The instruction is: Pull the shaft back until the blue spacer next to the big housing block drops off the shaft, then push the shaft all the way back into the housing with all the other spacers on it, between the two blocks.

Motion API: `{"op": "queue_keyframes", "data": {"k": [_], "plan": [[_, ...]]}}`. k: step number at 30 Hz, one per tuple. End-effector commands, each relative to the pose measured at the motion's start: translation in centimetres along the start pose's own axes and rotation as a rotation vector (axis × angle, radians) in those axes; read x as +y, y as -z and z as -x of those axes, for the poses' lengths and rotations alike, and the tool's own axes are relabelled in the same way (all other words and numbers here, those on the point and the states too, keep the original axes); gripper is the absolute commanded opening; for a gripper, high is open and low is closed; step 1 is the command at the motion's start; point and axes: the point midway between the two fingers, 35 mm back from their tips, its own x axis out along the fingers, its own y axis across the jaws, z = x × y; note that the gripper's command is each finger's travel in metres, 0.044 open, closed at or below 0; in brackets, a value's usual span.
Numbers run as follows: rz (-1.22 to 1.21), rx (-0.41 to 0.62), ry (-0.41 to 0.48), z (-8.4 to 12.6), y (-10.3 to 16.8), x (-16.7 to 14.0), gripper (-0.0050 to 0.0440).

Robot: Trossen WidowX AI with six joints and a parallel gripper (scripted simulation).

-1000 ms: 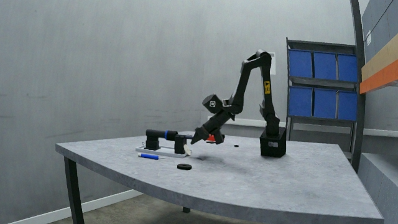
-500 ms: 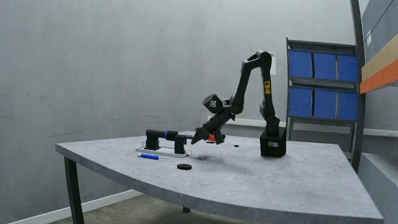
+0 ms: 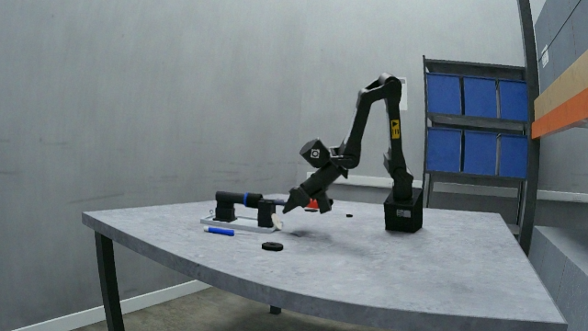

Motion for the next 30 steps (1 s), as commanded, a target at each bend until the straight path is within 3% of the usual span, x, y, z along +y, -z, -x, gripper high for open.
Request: {"op": "queue_keyframes", "data": {"k": [1,30], "plan": [[0.001,0.024,0.007,0.38,0.6,-0.29,-0.005],[0.001,0.023,0.006,0.57,0.37,-0.28,-0.005]]}}
